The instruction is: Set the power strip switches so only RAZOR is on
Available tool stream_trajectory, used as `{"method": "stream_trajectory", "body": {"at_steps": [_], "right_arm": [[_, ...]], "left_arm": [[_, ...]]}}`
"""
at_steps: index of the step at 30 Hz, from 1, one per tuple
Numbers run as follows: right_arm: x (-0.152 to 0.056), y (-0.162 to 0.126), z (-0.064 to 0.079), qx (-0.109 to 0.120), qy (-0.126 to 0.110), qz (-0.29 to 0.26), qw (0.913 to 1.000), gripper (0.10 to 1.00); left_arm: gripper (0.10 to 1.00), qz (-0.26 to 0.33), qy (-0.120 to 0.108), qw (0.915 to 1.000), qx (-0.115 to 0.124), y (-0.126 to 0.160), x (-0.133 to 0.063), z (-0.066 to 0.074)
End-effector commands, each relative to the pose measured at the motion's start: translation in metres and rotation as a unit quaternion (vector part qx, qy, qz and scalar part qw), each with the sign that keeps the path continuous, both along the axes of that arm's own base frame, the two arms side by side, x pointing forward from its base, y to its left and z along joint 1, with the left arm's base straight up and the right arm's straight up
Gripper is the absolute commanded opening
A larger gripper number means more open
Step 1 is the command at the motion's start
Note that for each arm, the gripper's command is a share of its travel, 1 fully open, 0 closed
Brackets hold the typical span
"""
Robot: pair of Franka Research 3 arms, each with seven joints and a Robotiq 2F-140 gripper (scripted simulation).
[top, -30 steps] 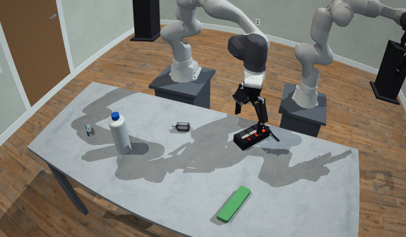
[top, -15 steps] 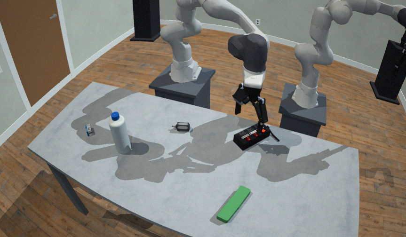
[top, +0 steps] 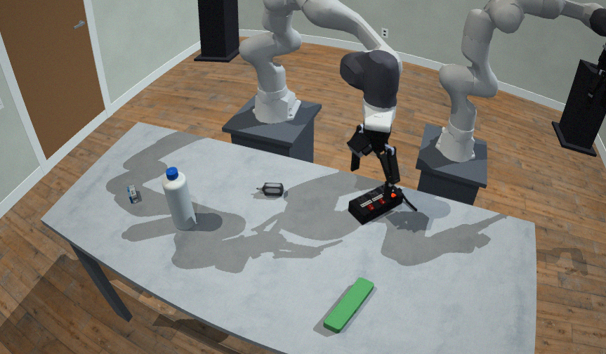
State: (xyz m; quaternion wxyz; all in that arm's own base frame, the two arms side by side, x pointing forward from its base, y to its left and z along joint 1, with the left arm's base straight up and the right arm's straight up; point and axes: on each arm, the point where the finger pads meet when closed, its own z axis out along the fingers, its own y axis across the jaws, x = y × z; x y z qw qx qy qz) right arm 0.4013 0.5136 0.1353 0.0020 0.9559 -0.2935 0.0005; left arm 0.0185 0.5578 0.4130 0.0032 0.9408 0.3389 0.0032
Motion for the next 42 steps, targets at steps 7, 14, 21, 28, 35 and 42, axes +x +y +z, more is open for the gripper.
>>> {"method": "stream_trajectory", "body": {"at_steps": [7, 14, 21, 28, 35, 42], "right_arm": [[-0.0006, 0.0011, 0.0003, 0.002, 0.0, -0.003, 1.0, 1.0], [-0.0006, 0.0011, 0.0003, 0.002, 0.0, -0.003, 1.0, 1.0], [-0.0006, 0.0011, 0.0003, 0.002, 0.0, -0.003, 1.0, 1.0], [-0.0006, 0.0011, 0.0003, 0.002, 0.0, -0.003, 1.0, 1.0], [-0.0006, 0.0011, 0.0003, 0.002, 0.0, -0.003, 1.0, 0.099], [-0.0006, 0.0011, 0.0003, 0.002, 0.0, -0.003, 1.0, 0.099]], "left_arm": [[1.0, 0.036, 0.004, 0.9993, 0.002, -0.0035, -0.0063, 0.0], [1.0, 0.036, 0.004, 0.9993, 0.002, -0.0035, -0.0063, 0.0], [1.0, 0.036, 0.004, 0.9993, 0.002, -0.0035, -0.0063, 0.0], [1.0, 0.036, 0.004, 0.9993, 0.002, -0.0035, -0.0063, 0.0], [1.0, 0.031, 0.004, 0.9995, 0.001, -0.0039, -0.0065, 0.0004], [1.0, 0.031, 0.004, 0.9995, 0.001, -0.0039, -0.0065, 0.0004]]}}
